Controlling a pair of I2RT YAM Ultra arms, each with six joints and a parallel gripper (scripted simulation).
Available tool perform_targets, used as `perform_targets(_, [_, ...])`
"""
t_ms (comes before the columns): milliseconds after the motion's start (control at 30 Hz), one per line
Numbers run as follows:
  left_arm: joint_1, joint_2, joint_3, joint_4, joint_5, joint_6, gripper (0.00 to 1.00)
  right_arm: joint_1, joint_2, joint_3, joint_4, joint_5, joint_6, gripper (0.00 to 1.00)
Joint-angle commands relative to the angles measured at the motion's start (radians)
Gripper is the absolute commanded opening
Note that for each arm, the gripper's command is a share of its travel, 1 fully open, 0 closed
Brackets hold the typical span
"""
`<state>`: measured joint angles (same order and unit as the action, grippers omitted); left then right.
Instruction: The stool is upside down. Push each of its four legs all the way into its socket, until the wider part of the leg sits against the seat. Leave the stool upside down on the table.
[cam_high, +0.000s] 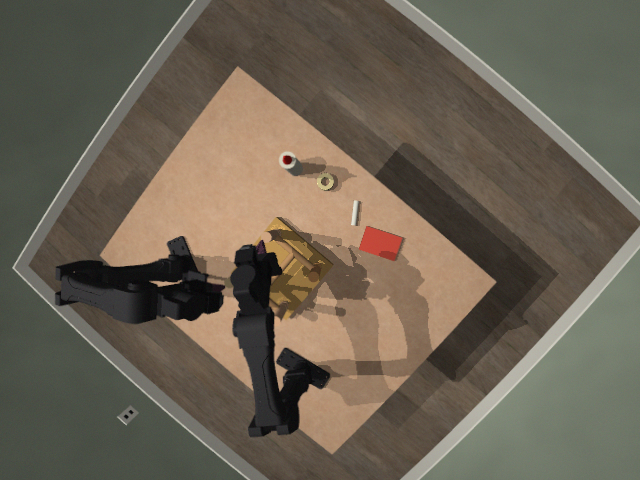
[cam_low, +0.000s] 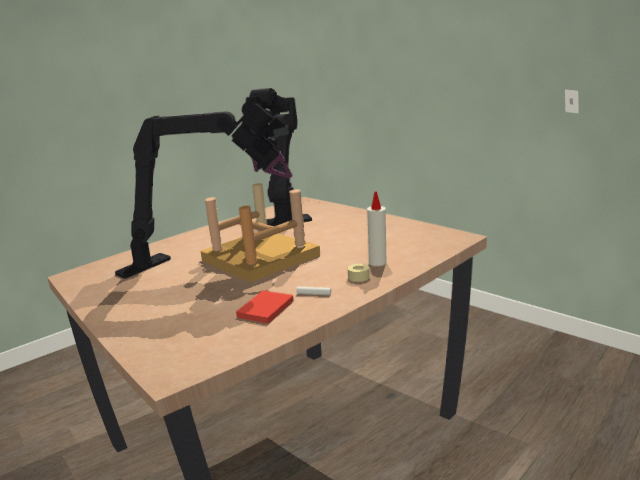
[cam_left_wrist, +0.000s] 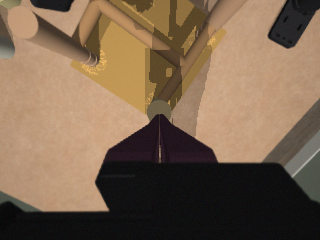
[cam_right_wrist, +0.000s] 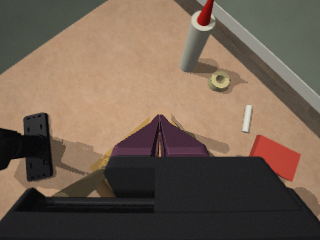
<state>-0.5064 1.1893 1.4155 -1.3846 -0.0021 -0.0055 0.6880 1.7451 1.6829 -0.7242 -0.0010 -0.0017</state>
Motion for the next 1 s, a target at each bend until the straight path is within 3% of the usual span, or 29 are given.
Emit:
perform_targets(0, [0.013,-0.029,-0.027,-0.009,0.000,-0.001,0.00,-0.014,0.023,0.057,0.068,-0.012,-0.003,0.00])
perform_targets(100, [0.012,0.018,-0.025,0.010,0.000,0.001,0.00,-0.014,0.024,0.064,0.018,0.000,-0.002,0.00])
perform_targets(367, [-0.001,-0.015,0.031,-0.006,-0.001,0.003,0.00,-0.001,-0.006,0.008,-0.004,0.002,-0.002,0.00])
perform_targets(800, [-0.003,-0.007,0.033,-0.007,-0.002,0.005,0.00,0.004,-0.011,0.042,0.007,-0.003,-0.003,0.00])
perform_targets(833, [-0.003,-0.023,-0.043,0.016,-0.002,0.005,0.00,0.002,-0.008,0.042,0.005,-0.003,-0.003,0.00])
perform_targets(967, [-0.004,-0.028,-0.067,0.041,-0.002,0.005,0.00,0.002,-0.002,0.042,0.004,-0.003,-0.003,0.00])
